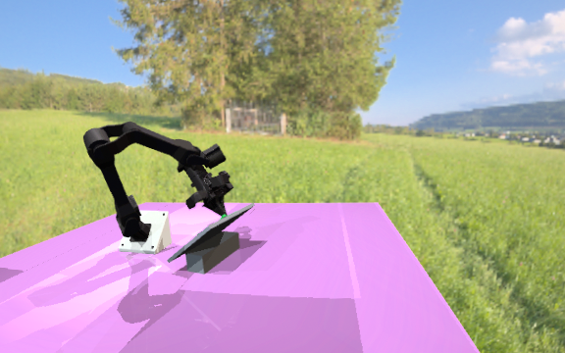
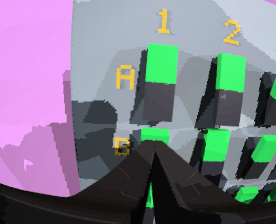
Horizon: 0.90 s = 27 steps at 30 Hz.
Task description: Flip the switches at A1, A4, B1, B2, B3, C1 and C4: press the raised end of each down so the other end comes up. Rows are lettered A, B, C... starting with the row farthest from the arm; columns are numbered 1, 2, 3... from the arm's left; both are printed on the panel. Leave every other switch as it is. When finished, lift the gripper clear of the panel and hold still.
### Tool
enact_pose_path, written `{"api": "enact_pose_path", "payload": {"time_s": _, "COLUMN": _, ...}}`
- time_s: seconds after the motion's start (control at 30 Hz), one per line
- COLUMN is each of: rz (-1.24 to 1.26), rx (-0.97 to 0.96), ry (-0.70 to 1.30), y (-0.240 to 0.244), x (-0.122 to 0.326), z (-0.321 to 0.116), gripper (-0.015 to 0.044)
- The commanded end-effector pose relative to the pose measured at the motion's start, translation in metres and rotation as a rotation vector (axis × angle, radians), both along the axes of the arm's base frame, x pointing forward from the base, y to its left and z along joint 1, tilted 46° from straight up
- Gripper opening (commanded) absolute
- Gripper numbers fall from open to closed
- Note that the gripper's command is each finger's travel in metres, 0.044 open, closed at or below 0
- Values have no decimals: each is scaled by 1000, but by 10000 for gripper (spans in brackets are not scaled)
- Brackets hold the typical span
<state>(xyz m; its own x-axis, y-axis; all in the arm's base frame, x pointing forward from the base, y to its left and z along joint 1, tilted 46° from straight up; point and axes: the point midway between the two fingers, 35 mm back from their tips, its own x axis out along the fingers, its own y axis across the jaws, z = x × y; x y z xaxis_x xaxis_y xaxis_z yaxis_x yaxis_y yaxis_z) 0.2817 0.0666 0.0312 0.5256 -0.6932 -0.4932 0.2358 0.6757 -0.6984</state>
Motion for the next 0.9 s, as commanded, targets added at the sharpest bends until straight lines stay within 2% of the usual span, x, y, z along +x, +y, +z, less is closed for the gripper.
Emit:
{"api": "enact_pose_path", "payload": {"time_s": 0.0, "rz": 2, "rx": -2, "ry": -4, "y": 0, "x": 1, "z": 1, "gripper": 0}}
{"api": "enact_pose_path", "payload": {"time_s": 0.73, "rz": 2, "rx": -3, "ry": -4, "y": -2, "x": 2, "z": -1, "gripper": 0}}
{"api": "enact_pose_path", "payload": {"time_s": 0.87, "rz": 12, "rx": 3, "ry": -3, "y": 22, "x": -15, "z": 12, "gripper": 0}}
